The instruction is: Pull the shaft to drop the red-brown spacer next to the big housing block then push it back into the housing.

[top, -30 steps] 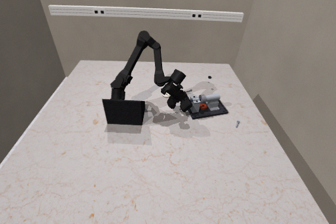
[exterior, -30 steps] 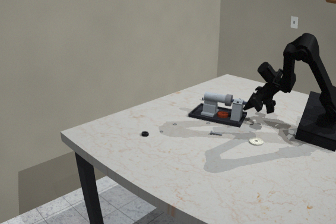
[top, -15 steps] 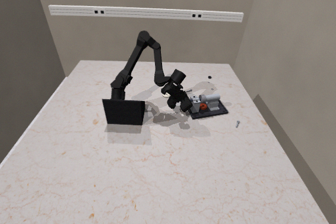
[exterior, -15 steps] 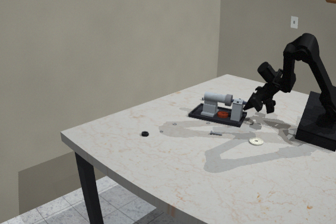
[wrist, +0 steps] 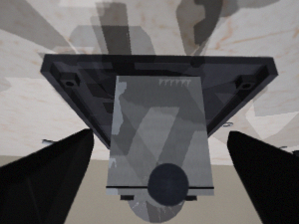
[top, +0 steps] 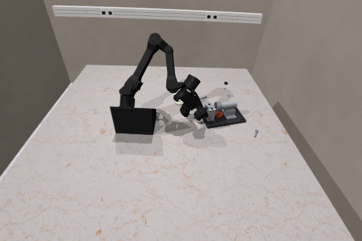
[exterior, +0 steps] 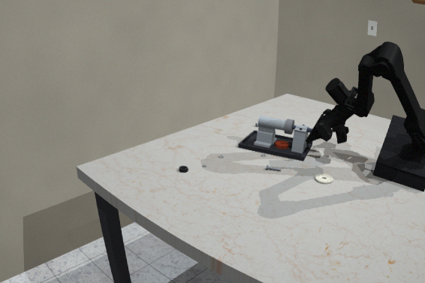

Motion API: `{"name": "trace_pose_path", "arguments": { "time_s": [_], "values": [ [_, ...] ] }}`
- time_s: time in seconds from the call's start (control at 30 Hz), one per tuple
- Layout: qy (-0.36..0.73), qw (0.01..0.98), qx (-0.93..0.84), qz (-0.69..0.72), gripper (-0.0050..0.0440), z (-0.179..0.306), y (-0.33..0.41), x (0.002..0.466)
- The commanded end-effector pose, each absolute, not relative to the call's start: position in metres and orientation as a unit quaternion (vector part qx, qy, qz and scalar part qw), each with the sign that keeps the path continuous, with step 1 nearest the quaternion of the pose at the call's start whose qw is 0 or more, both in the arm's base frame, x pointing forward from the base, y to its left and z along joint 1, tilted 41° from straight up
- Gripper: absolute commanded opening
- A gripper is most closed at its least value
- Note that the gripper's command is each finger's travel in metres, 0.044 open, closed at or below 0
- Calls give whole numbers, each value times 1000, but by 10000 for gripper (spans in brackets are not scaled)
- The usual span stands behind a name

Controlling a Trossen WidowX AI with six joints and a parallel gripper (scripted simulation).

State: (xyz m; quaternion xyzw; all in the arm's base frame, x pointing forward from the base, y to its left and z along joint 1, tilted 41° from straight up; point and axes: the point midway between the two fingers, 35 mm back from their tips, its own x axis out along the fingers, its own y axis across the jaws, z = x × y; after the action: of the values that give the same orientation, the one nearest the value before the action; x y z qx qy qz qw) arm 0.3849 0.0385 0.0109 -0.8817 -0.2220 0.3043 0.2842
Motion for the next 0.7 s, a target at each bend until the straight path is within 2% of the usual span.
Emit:
{"name": "trace_pose_path", "arguments": {
  "time_s": [0.0, 0.23, 0.47, 0.67],
  "values": [
    [-222, 280, -886, 295, 440, 21, 32, 382],
    [-220, 280, -887, 294, 440, 40, 3, 344],
    [-218, 283, -885, 297, 440, 37, 4, 337],
    [-220, 280, -887, 295, 440, 36, 2, 302]
  ]
}}
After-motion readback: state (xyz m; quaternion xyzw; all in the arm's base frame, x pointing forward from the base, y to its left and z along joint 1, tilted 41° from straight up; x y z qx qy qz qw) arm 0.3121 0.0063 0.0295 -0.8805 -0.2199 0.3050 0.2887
